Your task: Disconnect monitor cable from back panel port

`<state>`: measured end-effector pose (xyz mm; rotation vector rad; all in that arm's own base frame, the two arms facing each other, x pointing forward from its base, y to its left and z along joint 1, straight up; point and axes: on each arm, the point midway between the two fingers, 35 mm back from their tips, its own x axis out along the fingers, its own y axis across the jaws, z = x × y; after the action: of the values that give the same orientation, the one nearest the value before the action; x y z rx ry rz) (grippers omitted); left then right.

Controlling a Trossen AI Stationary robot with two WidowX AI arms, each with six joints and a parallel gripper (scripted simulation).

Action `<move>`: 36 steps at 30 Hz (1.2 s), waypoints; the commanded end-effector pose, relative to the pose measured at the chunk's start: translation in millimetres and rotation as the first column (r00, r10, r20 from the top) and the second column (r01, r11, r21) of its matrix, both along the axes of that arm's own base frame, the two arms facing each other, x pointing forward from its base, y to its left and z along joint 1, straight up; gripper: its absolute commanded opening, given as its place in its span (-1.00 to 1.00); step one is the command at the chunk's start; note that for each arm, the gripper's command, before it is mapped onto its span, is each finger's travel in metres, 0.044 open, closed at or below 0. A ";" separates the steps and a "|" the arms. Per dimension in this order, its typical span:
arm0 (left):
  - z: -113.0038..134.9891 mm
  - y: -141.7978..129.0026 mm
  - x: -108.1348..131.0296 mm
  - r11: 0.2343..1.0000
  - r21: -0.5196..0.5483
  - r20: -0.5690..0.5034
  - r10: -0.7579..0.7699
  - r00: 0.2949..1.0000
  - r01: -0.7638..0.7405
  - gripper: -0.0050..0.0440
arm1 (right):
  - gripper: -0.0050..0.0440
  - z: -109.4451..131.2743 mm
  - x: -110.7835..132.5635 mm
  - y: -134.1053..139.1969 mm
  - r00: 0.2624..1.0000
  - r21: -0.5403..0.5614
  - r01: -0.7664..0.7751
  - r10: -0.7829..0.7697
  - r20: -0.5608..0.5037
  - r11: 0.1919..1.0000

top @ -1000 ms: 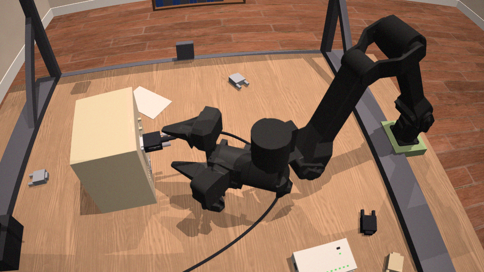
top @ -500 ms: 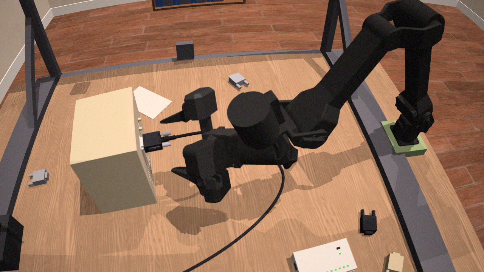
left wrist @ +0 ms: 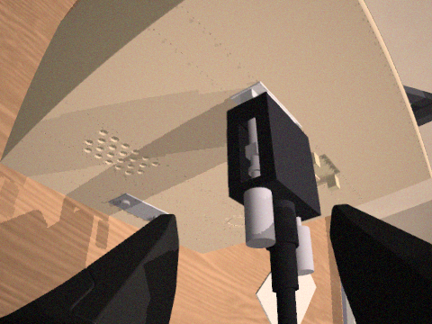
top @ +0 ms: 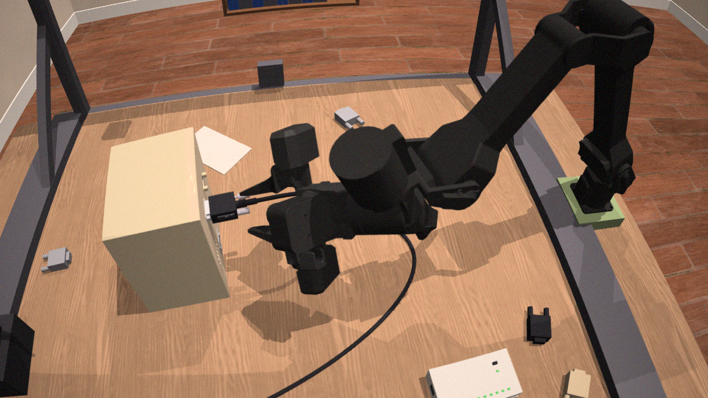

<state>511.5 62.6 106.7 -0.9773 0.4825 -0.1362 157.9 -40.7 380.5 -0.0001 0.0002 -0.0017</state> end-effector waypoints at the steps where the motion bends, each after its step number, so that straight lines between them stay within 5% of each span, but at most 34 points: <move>1: 14.1 0.6 1.9 1.000 0.013 0.030 0.000 1.000 -0.001 -0.18 | 1.00 2.7 -0.3 1.2 1.000 -0.005 -0.002 0.002 0.001 1.000; 8: 14.1 0.6 1.9 1.000 0.013 0.030 0.000 1.000 -0.001 -0.80 | 1.00 2.7 -0.3 1.2 1.000 -0.005 -0.002 0.002 0.001 1.000; 17: 14.1 0.6 1.9 1.000 0.013 0.030 0.000 1.000 -0.001 -0.80 | 1.00 2.7 -0.3 1.2 1.000 -0.005 -0.002 0.002 0.001 1.000; 36: 10.7 2.5 1.3 0.987 -0.162 0.059 0.002 0.998 0.008 -0.80 | 1.00 2.7 -0.3 1.2 1.000 -0.005 -0.002 0.002 0.001 1.000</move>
<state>511.1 64.1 106.1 -1.1206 0.4509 -0.1868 157.9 -40.7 380.5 -0.0001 0.0002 -0.0017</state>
